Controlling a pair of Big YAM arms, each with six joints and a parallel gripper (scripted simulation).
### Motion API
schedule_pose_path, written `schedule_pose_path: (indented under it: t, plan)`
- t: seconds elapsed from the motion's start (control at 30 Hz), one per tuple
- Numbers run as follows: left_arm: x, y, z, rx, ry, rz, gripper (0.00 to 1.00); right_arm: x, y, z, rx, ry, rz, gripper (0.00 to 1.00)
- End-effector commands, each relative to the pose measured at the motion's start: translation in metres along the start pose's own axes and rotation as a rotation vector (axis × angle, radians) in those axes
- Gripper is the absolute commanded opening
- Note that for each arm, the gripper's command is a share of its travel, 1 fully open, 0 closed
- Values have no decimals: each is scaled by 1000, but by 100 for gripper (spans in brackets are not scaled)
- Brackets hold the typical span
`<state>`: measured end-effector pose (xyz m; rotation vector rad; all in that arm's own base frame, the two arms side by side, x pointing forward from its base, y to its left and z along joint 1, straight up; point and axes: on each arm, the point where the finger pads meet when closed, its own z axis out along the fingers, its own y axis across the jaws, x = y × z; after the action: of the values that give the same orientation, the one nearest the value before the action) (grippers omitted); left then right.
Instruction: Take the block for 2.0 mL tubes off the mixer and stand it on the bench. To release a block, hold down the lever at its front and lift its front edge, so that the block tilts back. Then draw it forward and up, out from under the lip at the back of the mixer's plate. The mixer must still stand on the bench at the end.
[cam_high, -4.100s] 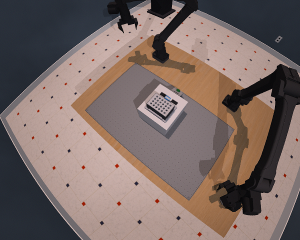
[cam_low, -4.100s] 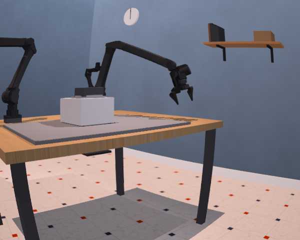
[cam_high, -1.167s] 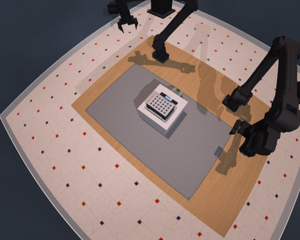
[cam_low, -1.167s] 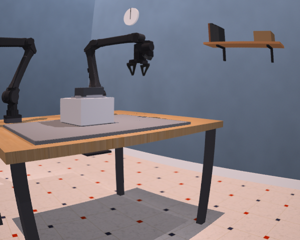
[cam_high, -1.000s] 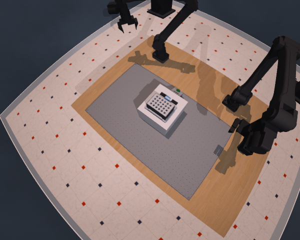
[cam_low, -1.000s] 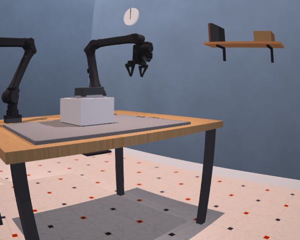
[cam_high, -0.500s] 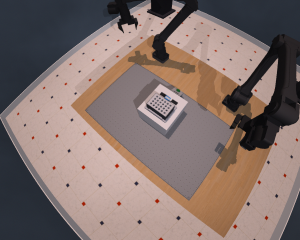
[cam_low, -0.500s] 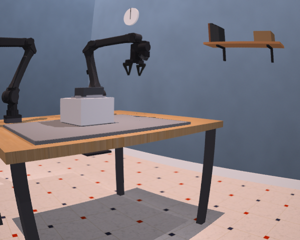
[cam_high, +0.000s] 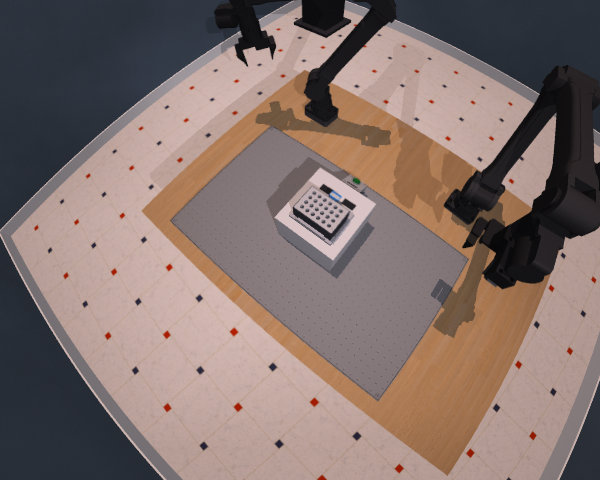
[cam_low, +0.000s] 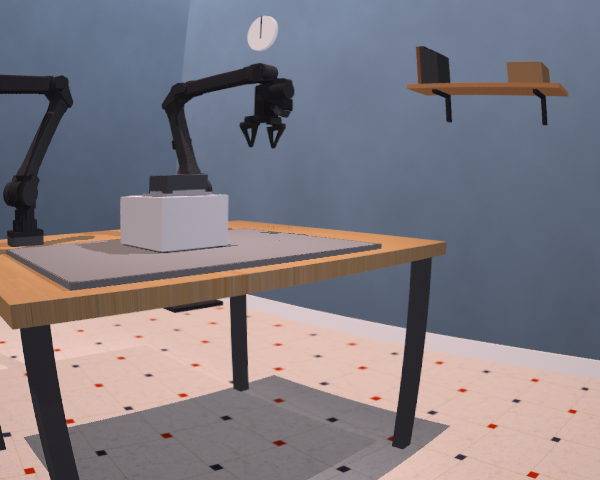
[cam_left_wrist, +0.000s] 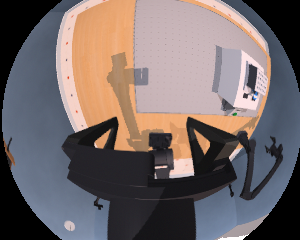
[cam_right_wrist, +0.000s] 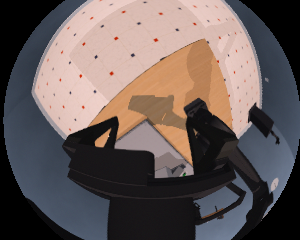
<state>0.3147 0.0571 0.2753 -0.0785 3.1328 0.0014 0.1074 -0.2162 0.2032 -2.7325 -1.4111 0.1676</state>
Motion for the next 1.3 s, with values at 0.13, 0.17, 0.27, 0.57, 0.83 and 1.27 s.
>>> schedule_pose_path:
  t: [0.13, 0.17, 0.27, 0.57, 0.83, 1.27]
  plan:
    - [15, -10, -7, 3, 4, -5, 100, 20, 11, -9, 2, 1, -85, 0]
    - [15, -11, -10, 3, -3, -4, 100, 26, 14, -12, -1, 1, -112, 0]
    - [19, -13, -15, 2, -11, 1, 100, 38, 22, -22, -15, -3, -178, 0]
    - [17, -11, -2, 5, 24, 2, 100, 72, 36, -43, -45, -11, -344, 0]
    - [10, -8, -10, 2, -5, 2, 100, 108, 45, -57, -59, -16, -508, 0]
    - [2, -3, -12, -1, -22, 2, 100, 130, 45, -67, -94, -24, -747, 0]
